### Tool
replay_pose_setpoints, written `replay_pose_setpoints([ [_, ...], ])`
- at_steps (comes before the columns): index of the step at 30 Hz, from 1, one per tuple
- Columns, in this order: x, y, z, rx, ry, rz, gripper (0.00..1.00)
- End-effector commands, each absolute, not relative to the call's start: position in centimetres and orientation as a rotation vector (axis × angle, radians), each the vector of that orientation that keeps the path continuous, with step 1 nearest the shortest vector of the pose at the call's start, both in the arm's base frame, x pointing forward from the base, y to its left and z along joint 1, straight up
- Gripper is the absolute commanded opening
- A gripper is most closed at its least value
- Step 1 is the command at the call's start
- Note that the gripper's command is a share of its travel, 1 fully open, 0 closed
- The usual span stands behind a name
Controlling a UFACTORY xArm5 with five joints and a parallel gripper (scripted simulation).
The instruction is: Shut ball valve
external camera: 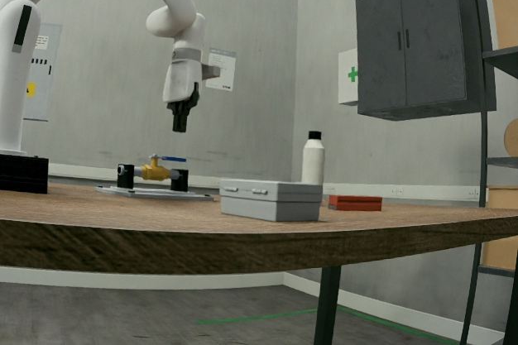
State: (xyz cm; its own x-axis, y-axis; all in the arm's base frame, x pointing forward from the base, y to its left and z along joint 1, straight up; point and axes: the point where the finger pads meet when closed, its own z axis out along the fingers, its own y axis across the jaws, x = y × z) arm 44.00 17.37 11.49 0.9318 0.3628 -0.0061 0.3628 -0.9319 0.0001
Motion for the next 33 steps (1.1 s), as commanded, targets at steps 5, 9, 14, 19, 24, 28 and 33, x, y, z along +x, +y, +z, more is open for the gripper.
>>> replay_pose_setpoints([
  [5, 44.12, 17.42, 11.65, 3.087, 0.580, -0.003, 0.00],
  [9, 44.12, 17.42, 11.65, 3.087, 0.580, -0.003, 0.69],
  [14, 44.12, 17.42, 11.65, 3.087, 0.580, -0.003, 0.69],
  [19, 44.12, 17.42, 11.65, 3.087, 0.580, -0.003, 0.69],
  [24, 44.12, 17.42, 11.65, 3.087, 0.580, -0.003, 0.69],
  [28, 44.12, 17.42, 11.65, 3.087, 0.580, -0.003, 0.69],
  [33, 44.12, 17.42, 11.65, 3.087, 0.580, -0.003, 0.69],
])
